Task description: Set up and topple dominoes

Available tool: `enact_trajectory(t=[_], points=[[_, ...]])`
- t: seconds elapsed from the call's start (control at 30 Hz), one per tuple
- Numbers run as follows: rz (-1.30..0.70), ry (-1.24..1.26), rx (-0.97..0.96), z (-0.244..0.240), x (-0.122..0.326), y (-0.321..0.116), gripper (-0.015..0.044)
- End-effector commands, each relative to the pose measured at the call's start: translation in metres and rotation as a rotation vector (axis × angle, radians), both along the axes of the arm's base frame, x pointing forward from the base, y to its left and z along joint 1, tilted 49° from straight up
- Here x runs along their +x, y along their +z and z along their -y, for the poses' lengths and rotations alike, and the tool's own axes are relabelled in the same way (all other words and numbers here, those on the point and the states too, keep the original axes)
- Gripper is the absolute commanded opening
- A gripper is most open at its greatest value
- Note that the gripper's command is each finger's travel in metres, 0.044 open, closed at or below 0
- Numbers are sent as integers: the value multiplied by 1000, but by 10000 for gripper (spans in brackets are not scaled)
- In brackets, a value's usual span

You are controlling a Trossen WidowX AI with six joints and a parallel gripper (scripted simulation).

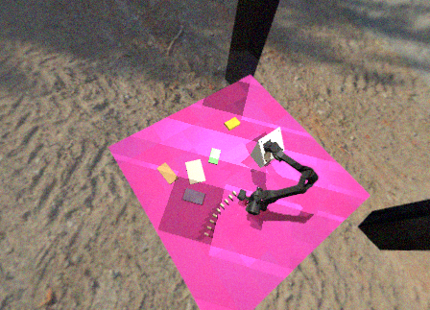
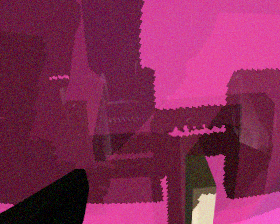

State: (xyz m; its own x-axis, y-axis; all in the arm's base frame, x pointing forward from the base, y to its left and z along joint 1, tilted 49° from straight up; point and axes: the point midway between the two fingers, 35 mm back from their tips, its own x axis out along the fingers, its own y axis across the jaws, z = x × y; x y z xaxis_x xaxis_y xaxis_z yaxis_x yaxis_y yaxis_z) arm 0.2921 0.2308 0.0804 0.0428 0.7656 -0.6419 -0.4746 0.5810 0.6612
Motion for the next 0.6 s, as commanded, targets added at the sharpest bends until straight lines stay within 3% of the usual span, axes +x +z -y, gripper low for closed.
enact_trajectory(t=[0.0,0.47,0.57], points=[[-13,-4,-7,0,-1,-5,414],[-13,-4,-7,0,-1,-5,46],[-13,-4,-7,0,-1,-5,23]])
